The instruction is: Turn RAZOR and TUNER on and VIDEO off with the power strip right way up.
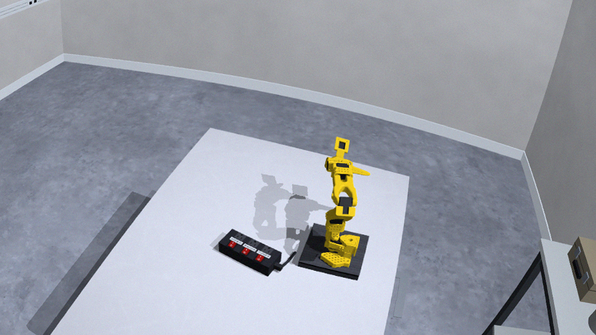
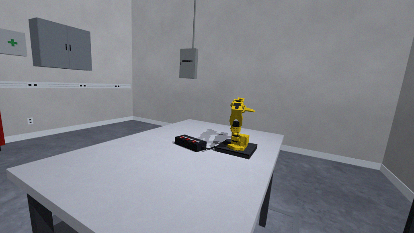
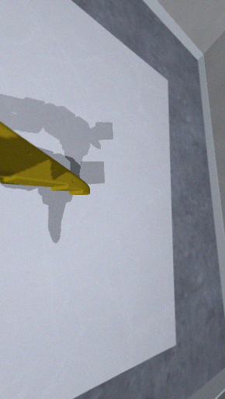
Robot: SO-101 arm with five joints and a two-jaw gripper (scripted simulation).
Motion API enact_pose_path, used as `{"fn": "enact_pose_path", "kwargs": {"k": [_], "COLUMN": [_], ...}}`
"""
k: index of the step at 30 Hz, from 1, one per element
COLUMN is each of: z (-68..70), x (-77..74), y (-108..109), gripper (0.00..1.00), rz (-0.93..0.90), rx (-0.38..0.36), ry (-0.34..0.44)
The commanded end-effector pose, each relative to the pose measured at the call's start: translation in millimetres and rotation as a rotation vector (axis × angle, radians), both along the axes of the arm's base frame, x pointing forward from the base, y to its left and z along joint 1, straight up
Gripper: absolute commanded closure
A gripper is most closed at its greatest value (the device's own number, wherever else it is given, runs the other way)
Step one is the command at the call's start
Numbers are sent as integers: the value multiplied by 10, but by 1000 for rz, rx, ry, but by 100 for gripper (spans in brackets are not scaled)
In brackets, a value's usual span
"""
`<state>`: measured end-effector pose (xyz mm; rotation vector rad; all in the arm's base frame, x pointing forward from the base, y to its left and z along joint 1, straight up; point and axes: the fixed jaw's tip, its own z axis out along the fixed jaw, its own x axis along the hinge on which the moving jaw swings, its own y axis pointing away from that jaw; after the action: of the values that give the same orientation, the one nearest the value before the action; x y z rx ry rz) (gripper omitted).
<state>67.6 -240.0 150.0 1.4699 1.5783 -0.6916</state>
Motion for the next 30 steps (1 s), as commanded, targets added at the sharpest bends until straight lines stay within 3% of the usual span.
{"fn": "enact_pose_path", "kwargs": {"k": [1, 13, 14, 30], "z": [8, 8, 8, 5], "x": [0, 0, 0, 14], "y": [2, 2, 2, 8], "gripper": [0, 0, 100, 100], "rz": [0, 0, 0, 15], "rx": [-3, -3, -3, -3], "ry": [-2, -2, -2, 15]}}
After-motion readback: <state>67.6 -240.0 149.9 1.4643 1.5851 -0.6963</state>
